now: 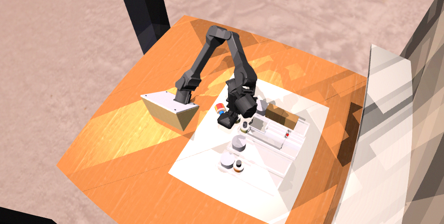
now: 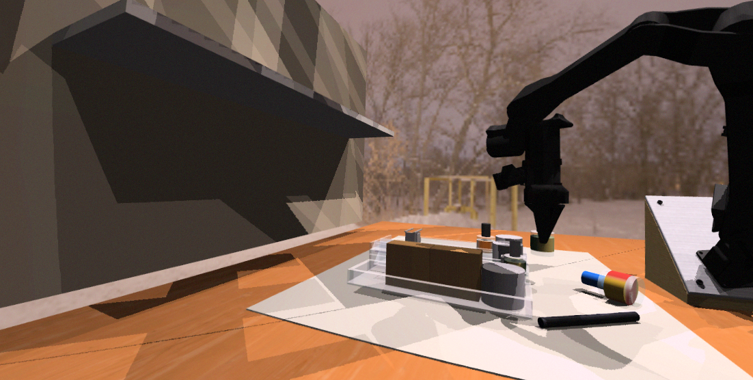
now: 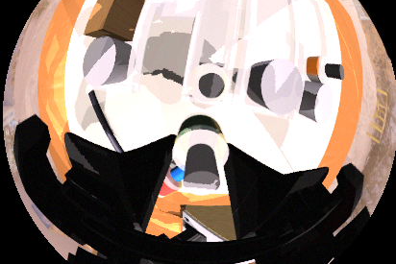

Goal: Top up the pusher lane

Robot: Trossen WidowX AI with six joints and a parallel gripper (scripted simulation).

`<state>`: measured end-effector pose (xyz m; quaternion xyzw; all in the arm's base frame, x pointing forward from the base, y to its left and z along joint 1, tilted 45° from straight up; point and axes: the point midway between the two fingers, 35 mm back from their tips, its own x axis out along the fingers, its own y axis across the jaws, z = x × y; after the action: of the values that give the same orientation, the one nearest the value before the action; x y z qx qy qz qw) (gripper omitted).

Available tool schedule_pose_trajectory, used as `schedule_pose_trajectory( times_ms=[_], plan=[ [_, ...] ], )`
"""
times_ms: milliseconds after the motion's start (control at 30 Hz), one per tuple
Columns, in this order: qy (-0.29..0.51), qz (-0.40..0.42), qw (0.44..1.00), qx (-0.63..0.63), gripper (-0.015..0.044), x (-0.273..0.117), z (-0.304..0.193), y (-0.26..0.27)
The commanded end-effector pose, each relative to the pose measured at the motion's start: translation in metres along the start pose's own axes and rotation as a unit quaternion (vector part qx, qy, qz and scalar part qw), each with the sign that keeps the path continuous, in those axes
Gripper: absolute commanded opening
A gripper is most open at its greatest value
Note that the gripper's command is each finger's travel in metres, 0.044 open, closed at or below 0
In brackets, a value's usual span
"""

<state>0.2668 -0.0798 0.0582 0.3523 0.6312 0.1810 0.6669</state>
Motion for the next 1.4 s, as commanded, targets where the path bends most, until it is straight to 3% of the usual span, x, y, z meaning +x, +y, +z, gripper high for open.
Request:
schedule_pose_trajectory(
  times_ms=[0, 300, 1367],
  plan=[
    [-0.001, 0.001, 1.0, -0.008, 0.0, 0.004, 0.001, -0.001],
    [-0.001, 0.002, 1.0, -0.008, 0.0, 0.026, 0.001, 0.0],
    [-0.002, 0.002, 1.0, -0.009, 0.0, 0.027, 0.013, 0.0]
  ],
)
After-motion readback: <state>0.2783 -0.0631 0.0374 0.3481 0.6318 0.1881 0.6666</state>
